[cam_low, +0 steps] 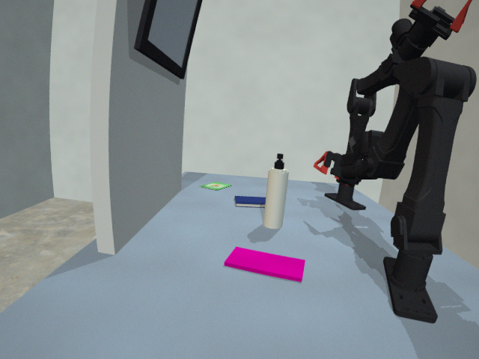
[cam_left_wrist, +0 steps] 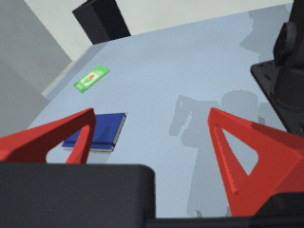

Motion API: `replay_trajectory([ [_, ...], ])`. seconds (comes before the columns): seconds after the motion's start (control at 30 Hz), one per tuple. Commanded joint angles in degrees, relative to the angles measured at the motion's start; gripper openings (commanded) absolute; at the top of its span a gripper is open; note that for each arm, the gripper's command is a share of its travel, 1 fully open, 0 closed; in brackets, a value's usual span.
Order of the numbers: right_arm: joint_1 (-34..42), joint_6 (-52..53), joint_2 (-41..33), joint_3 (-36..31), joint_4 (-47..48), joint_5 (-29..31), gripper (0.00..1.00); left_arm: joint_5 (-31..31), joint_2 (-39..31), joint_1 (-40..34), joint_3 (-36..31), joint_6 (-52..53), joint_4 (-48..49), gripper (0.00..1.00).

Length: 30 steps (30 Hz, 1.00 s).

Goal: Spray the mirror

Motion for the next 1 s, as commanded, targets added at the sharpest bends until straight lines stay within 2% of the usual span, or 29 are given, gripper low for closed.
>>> replay_trajectory([
  [0.0,-2.28,2.01,-3.36,-1.44,-2.37,0.62,0.76,-0.08,-0.50,0.00,0.51,-0.18,-0.01,1.00],
  [0.57,-11.91,7.12,-15.02,-6.58,-6.15,0.64,0.76,-0.08,-0.50,0.00,0.51,-0.18,-0.01,1.00],
  [0.63,-13.75,8.20,-13.12,-8.95,-10.01,1.49,0.76,-0.85,-3.05,2.62,2.44,-0.93,1.61,1.00],
  [0.7,-15.38,9.32,-16.42,-8.75,-7.75,0.49,0.76,2.60,-3.07,4.20,2.60,-1.69,-4.02,1.00],
  [0.97,-20.46,11.73,-18.22,-11.70,-9.42,0.37,0.76,4.74,-5.47,10.09,5.28,-2.88,-8.20,1.00],
])
